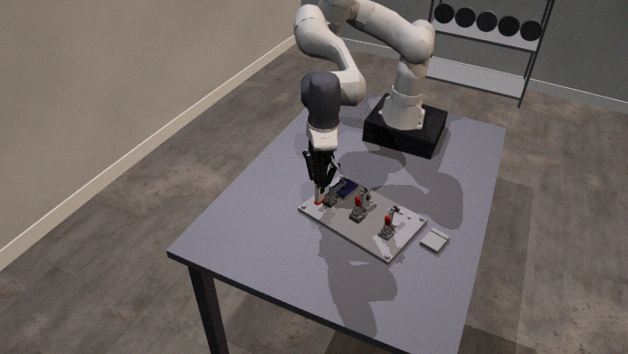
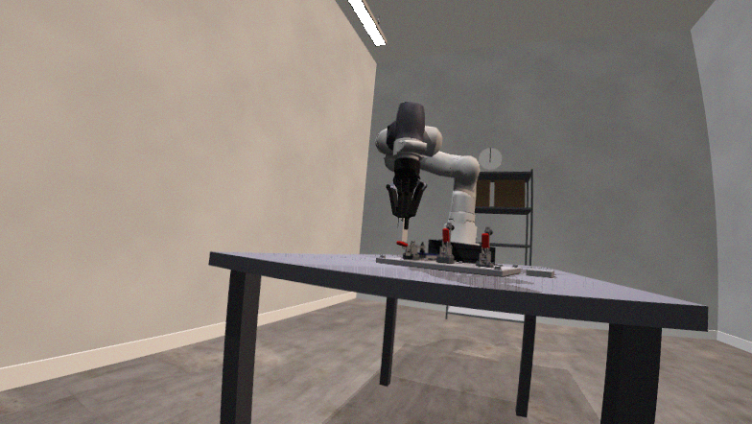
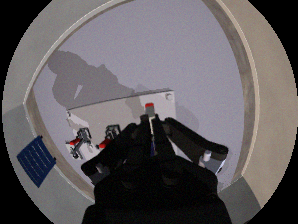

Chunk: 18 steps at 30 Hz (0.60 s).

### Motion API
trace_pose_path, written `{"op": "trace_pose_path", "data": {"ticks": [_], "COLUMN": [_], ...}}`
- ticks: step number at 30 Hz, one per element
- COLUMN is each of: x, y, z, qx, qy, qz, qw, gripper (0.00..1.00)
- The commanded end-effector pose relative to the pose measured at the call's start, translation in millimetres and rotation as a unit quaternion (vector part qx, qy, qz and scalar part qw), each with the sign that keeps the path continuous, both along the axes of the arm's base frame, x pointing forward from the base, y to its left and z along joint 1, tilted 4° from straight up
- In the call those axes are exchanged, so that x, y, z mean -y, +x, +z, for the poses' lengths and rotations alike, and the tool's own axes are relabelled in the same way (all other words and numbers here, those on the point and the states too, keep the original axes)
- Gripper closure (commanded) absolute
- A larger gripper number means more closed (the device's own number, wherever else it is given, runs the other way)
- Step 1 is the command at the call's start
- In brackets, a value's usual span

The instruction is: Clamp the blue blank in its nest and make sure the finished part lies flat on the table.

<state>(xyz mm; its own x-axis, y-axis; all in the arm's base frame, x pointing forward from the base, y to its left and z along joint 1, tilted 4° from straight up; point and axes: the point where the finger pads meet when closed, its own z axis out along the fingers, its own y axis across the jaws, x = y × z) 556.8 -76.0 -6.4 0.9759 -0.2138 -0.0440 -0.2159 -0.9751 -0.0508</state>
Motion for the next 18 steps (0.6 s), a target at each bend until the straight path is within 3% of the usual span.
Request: {"op": "trace_pose_path", "data": {"ticks": [1, 18], "x": [-0.2, -0.3], "y": [1.6, 1.5], "z": [-0.9, -2.9], "qx": [0.002, 0.002], "qy": [0.0, 0.0], "qz": [-0.002, -0.002], "qw": [1.0, 1.0], "gripper": [1.0, 1.0]}}
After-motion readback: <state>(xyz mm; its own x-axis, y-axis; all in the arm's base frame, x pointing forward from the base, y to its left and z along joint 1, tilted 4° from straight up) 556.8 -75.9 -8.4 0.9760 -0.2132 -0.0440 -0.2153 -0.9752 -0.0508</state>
